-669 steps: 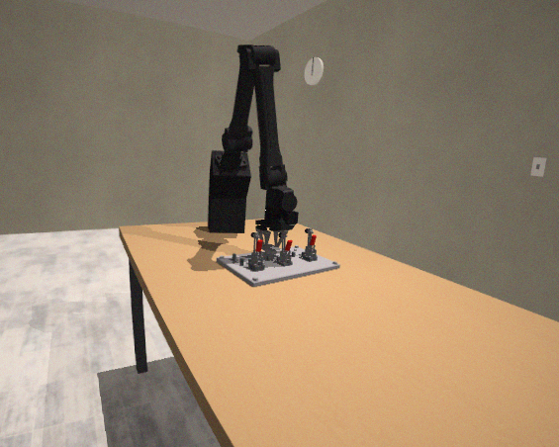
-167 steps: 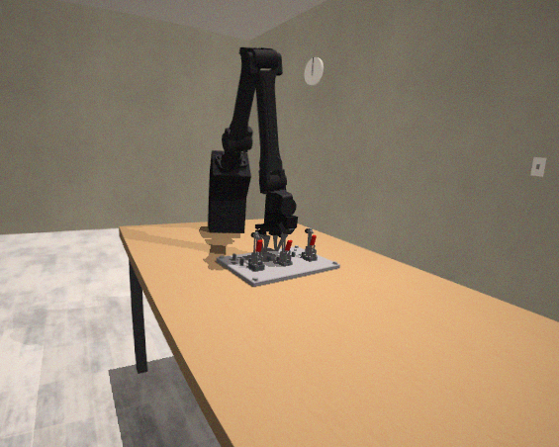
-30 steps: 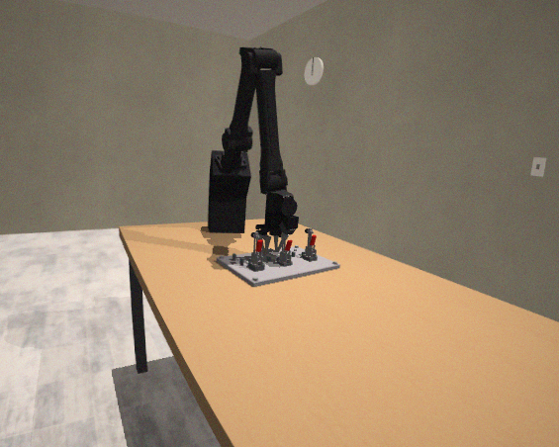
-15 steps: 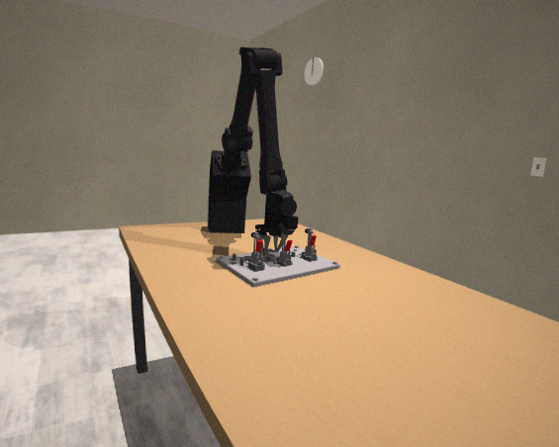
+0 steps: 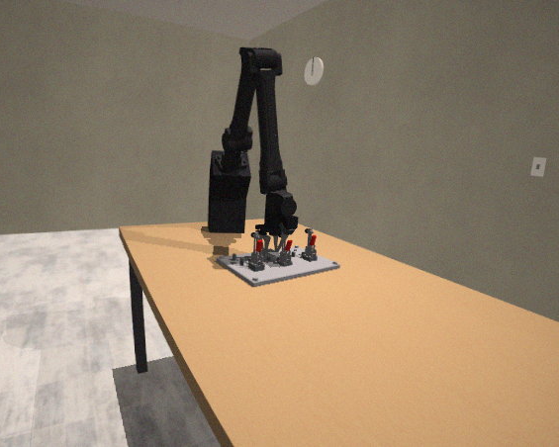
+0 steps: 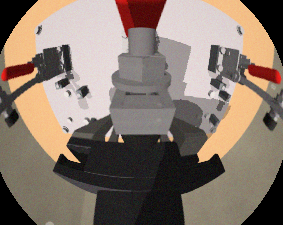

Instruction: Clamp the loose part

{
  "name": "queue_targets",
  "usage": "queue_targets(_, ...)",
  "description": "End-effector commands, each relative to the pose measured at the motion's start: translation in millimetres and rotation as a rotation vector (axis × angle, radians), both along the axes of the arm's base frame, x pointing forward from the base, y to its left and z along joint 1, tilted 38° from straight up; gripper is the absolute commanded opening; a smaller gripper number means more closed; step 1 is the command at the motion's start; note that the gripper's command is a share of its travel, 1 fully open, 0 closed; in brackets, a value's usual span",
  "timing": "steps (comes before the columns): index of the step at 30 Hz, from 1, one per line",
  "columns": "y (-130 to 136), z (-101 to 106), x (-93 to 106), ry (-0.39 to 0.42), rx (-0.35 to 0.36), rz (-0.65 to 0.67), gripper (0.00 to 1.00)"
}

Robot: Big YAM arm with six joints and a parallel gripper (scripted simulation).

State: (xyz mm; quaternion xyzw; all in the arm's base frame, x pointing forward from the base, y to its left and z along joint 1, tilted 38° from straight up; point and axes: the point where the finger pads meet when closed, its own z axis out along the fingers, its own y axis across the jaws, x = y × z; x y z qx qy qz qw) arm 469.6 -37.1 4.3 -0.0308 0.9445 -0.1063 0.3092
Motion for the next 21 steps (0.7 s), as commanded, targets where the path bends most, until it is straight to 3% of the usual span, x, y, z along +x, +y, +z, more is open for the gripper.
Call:
queue_targets(1,-3.4,2.3,2.9,-0.006,-0.004,0.001,0.00)
queue_targets(21,-3.4,3.2,3.2,-0.006,-0.005,0.002,0.00)
